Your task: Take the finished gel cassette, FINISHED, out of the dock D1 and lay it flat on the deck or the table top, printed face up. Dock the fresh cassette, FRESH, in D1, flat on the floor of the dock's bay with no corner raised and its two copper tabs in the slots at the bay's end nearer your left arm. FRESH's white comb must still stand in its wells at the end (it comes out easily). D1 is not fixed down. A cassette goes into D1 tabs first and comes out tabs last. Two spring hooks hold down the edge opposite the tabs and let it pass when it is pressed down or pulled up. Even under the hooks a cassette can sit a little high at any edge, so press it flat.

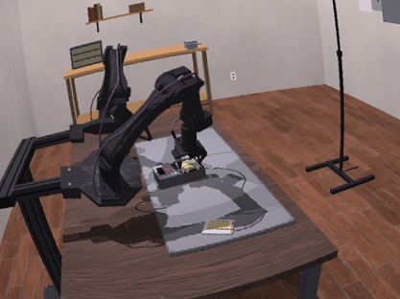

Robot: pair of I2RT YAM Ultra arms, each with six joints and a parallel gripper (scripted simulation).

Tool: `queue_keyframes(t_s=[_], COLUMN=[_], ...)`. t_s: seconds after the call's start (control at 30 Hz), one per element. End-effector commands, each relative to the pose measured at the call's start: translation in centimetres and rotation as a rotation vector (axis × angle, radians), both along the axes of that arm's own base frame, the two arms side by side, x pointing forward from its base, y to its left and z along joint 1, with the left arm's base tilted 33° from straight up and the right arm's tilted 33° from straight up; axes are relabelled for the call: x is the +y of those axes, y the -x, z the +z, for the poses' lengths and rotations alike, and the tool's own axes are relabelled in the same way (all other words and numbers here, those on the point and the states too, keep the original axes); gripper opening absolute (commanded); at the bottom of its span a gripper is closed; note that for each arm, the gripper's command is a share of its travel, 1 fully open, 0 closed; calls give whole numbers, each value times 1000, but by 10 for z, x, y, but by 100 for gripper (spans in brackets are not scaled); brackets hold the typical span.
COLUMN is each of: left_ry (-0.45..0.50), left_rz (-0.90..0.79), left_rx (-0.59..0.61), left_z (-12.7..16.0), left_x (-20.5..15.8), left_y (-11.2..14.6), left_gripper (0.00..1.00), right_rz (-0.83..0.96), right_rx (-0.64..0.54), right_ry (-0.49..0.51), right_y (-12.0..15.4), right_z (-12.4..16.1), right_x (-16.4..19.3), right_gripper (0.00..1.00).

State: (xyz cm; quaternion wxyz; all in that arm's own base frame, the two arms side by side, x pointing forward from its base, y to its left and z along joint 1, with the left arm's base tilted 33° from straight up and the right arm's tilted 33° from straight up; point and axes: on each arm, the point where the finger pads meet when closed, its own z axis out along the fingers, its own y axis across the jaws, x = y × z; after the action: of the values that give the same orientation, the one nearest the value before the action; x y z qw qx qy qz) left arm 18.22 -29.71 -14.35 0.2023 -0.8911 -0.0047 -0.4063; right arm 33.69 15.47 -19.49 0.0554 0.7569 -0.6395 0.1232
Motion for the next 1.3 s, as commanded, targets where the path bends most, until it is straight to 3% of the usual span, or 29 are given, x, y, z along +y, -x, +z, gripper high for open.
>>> queue_keyframes(t_s=[0.0,0.17,1.27], left_ry=[27,27,471], left_rz=[1,1,755], left_rx=[4,4,-408], left_z=[11,11,90], left_x=[-12,-12,108], left_y=[4,4,-16], left_gripper=[0,0,0], right_rz=[2,2,2], right_rx=[-7,-7,-7], right_ry=[-10,-10,-10], right_y=[-2,-2,-2], right_z=[2,2,2], right_x=[3,3,3], right_gripper=[0,0,0])
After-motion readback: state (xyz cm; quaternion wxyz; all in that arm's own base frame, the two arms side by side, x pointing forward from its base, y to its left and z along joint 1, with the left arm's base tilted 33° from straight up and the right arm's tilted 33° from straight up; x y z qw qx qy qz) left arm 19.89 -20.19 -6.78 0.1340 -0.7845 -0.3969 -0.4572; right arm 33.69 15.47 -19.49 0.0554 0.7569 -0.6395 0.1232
